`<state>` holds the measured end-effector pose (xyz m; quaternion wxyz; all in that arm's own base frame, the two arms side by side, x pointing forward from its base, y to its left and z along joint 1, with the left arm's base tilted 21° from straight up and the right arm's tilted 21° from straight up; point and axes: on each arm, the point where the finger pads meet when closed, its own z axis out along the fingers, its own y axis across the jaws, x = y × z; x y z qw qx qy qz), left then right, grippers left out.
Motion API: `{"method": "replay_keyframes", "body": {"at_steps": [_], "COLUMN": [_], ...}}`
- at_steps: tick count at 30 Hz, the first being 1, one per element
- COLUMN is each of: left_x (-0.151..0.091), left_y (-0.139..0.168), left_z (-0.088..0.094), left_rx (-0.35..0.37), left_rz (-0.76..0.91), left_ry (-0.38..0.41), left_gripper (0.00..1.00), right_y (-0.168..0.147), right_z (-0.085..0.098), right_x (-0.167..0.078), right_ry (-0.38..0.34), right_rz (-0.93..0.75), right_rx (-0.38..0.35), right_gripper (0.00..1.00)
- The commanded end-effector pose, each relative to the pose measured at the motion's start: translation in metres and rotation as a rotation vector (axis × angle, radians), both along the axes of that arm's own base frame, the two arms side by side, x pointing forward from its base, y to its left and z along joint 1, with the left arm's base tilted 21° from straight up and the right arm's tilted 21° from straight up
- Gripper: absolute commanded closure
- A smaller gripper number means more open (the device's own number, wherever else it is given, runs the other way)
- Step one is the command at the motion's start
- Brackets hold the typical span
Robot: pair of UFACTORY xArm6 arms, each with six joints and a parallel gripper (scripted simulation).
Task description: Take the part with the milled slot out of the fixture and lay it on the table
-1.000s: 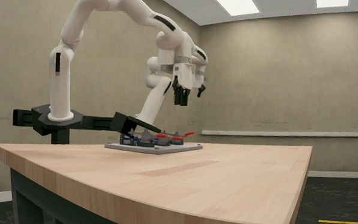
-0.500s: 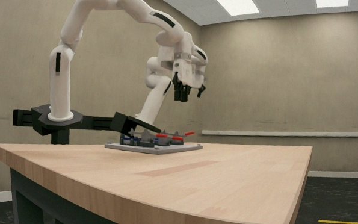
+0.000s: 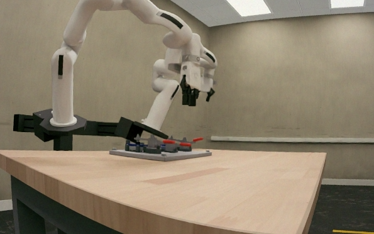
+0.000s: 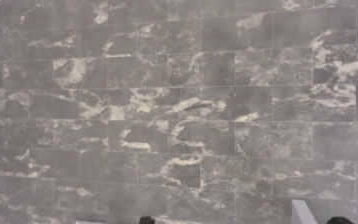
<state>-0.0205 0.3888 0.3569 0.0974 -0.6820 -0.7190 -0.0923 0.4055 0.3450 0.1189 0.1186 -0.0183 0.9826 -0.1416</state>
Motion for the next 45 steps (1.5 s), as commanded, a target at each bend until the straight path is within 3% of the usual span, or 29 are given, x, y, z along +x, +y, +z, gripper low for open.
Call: {"method": "replay_keyframes", "body": {"at_steps": [1, 28, 36, 45], "left_x": [0.000, 0.000, 0.000, 0.000], "left_y": [0.000, 0.000, 0.000, 0.000], "left_z": [0.002, 0.002, 0.002, 0.002], "left_rx": [0.004, 0.004, 0.004, 0.004], "left_rz": [0.000, 0.000, 0.000, 0.000], "left_ry": [0.000, 0.000, 0.000, 0.000], "left_gripper": [0.00, 0.00, 0.00, 0.00], "right_y": [0.001, 0.001, -0.004, -0.014], "right_z": [0.002, 0.000, -0.017, -0.050], "right_x": [0.001, 0.001, 0.005, 0.014], "right_ry": [-0.003, -0.003, -0.003, -0.003], "right_rz": [0.001, 0.001, 0.001, 0.001], "right_rx": [0.003, 0.003, 0.003, 0.003], "right_gripper": [0.52, 0.52, 0.52, 0.52]}}
